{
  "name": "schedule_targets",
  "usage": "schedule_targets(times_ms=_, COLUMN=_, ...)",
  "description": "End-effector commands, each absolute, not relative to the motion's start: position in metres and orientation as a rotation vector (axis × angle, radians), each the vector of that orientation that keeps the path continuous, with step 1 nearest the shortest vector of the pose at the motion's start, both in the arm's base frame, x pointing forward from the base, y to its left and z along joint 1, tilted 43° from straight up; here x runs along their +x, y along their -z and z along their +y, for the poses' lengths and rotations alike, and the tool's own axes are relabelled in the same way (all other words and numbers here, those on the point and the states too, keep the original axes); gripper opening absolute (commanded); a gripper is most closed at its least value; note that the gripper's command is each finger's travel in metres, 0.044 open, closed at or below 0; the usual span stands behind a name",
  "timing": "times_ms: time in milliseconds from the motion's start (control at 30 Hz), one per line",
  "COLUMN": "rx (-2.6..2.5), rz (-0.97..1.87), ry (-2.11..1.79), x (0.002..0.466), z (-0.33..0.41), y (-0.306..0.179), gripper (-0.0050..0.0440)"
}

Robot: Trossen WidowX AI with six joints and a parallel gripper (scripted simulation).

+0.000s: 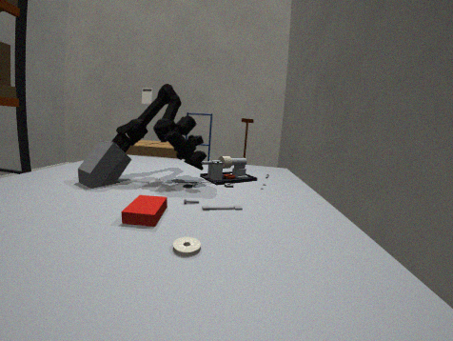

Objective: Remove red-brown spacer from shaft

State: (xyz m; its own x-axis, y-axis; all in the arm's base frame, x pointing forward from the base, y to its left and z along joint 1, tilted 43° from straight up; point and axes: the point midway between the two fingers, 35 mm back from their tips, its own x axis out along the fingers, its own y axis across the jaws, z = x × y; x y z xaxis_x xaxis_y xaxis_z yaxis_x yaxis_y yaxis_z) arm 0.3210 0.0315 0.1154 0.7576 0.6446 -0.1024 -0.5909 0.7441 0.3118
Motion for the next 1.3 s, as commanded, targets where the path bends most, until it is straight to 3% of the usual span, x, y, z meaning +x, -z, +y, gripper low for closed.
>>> schedule_targets(times_ms=0, rx=0.247, rz=0.177, ry=-0.684, x=0.3268, z=0.0312, y=-0.1276, gripper=-0.0050)
schedule_targets(times_ms=1267, rx=0.248, rz=0.176, ry=-0.683, x=0.3331, z=0.0343, y=-0.1334, gripper=-0.0050)
